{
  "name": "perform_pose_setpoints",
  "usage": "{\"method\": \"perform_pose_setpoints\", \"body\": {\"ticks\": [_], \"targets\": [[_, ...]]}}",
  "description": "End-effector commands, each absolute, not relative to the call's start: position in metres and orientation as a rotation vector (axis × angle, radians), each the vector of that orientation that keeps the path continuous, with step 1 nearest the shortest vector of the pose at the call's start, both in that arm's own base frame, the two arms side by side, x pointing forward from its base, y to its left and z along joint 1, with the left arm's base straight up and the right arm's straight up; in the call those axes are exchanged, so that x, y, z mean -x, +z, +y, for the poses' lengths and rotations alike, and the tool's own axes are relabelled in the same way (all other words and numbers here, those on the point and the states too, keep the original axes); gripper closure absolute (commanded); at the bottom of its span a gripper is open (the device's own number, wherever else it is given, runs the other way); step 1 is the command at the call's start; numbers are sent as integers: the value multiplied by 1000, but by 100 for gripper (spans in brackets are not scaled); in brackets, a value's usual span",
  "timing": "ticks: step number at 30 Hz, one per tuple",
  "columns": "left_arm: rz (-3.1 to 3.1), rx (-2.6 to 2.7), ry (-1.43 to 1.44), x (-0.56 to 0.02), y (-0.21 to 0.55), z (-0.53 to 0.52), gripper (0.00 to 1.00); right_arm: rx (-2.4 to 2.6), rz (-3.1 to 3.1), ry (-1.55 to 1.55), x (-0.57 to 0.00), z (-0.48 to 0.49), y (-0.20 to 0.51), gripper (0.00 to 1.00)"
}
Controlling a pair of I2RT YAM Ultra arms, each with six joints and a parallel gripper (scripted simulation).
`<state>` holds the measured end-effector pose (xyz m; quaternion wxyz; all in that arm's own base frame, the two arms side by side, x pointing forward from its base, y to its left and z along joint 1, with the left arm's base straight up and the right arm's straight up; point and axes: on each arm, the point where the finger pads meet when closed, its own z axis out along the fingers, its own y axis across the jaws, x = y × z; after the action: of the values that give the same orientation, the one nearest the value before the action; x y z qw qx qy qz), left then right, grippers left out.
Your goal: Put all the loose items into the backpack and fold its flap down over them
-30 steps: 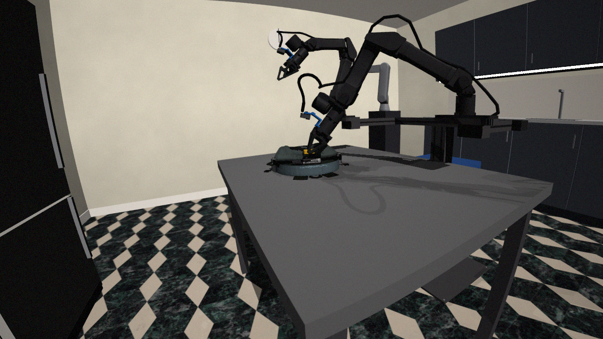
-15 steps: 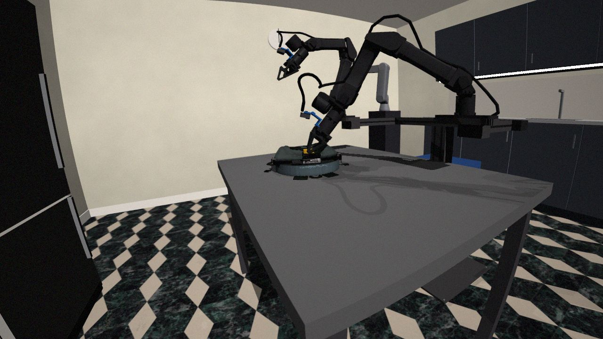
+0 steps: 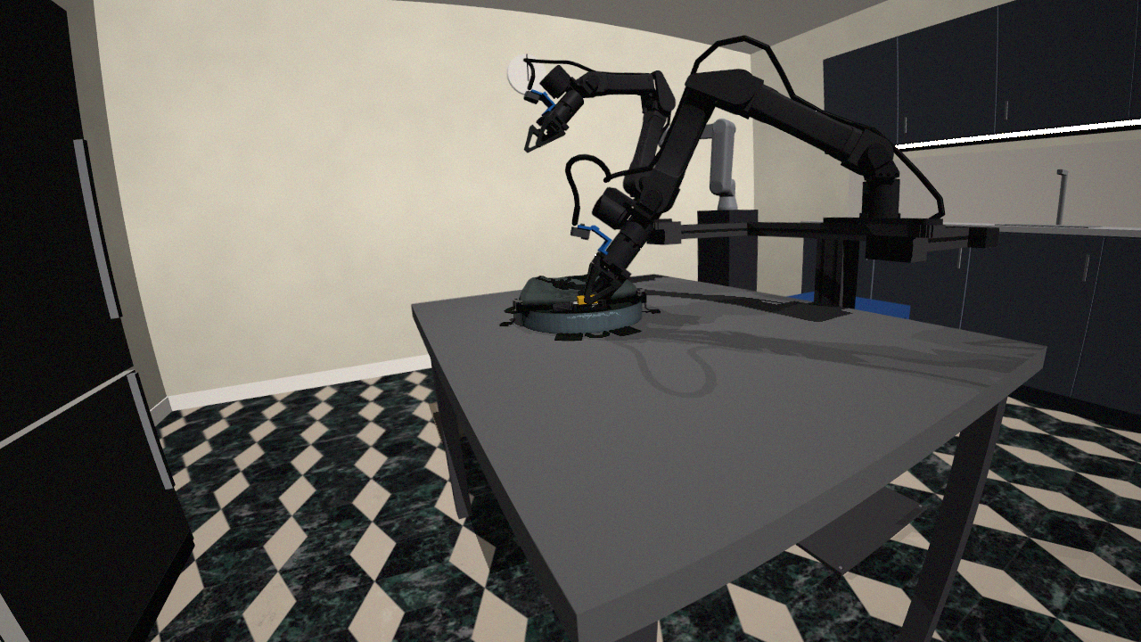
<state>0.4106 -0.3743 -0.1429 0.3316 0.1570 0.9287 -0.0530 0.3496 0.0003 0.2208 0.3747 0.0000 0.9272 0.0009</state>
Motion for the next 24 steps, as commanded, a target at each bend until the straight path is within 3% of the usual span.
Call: {"method": "perform_pose_setpoints", "body": {"ticks": [1,24], "targets": [[2392,-395,-168,-422,-138,-385,82,0,2356,0,-351,0,227,10],[2406,-402,-158,-421,-161,-385,82,0,2356,0,-351,0,227,10]]}}
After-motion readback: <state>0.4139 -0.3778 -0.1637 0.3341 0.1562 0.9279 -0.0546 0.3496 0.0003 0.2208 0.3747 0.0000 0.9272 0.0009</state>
